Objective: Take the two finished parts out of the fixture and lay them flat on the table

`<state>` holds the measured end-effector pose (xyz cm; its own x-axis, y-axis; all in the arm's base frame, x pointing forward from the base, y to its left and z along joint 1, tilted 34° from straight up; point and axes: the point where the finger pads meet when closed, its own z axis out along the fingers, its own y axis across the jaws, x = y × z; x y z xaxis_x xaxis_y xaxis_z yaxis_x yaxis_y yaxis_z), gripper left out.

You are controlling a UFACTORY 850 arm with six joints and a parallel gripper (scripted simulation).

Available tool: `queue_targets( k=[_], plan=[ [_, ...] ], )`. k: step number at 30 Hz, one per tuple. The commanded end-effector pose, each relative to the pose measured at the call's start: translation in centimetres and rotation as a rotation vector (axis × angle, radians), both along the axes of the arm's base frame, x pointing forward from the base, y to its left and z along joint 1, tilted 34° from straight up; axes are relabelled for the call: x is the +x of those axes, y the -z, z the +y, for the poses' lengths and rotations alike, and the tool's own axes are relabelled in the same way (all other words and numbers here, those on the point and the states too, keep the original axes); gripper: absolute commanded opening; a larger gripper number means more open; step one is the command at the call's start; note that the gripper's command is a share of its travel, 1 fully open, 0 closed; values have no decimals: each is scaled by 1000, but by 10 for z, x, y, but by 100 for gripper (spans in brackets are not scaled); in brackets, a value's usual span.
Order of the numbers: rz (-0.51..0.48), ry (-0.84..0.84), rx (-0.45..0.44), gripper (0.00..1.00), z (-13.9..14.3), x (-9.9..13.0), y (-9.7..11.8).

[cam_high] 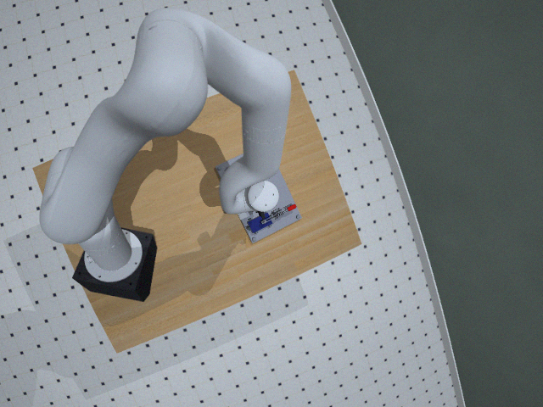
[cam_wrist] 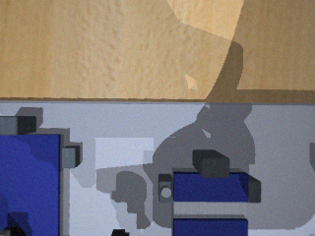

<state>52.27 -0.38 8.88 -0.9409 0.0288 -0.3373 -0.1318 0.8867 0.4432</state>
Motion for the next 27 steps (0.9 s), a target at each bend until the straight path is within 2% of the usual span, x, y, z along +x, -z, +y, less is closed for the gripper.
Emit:
queue_targets(
  k=[1, 27],
  plan=[
    [-1, 0, 0, 100, 1, 1, 2],
    [-1, 0, 0, 100, 15, 11, 27]
  ],
)
